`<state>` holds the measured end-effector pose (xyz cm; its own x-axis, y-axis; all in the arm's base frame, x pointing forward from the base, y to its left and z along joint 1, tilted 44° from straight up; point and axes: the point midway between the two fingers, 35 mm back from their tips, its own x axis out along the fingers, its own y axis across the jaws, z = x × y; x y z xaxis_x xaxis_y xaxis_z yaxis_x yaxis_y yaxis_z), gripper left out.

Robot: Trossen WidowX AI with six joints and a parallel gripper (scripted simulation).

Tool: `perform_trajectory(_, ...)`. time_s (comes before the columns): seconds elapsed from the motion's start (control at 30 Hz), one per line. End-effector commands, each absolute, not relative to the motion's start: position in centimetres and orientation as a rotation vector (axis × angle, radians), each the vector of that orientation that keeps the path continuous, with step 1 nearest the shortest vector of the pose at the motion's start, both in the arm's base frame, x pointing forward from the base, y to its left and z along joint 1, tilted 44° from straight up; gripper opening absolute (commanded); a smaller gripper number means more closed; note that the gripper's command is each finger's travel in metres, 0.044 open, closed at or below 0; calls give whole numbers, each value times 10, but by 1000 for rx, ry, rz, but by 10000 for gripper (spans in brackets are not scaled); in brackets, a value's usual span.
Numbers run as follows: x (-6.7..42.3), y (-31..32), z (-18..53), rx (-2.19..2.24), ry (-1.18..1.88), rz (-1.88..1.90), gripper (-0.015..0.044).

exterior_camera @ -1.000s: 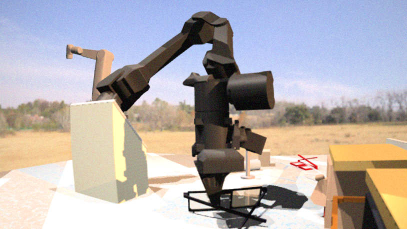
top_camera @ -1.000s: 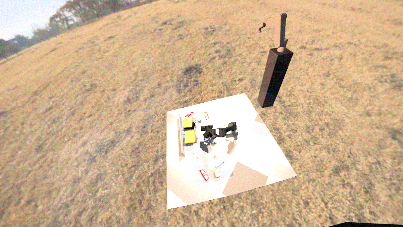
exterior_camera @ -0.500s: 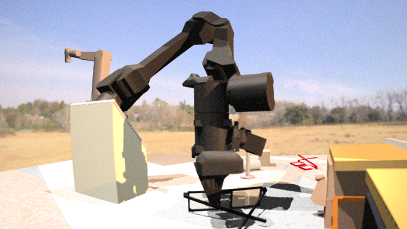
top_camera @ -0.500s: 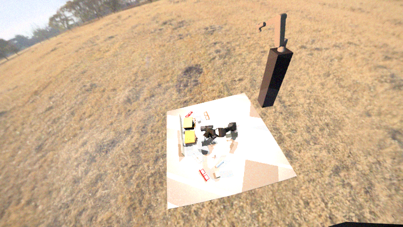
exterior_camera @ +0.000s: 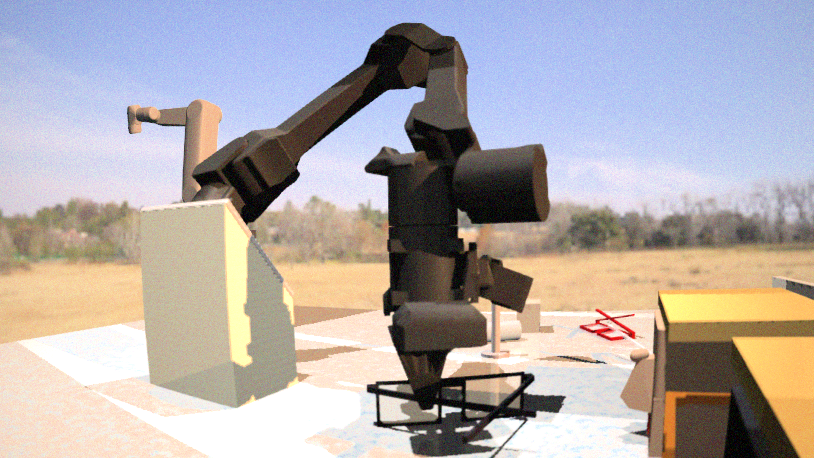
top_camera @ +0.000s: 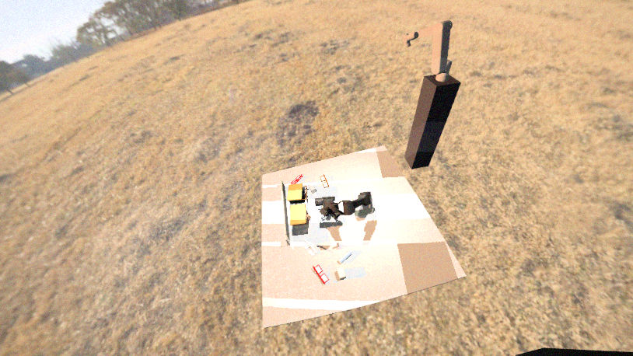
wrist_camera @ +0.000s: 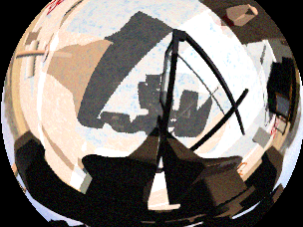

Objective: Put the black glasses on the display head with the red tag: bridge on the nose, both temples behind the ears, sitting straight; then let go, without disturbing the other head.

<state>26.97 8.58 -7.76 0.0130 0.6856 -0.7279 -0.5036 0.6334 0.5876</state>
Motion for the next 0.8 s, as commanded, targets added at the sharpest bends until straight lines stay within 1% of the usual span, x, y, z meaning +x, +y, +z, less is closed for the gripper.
perform_trajectory(0.0, 270, 86, -77, 179, 1250, 934, 0)
perform_trajectory(0.23, 271, 79, -72, 177, 1251, 932, 0)
perform_trajectory(0.77, 273, 11, -6, 178, 1251, 933, 0)
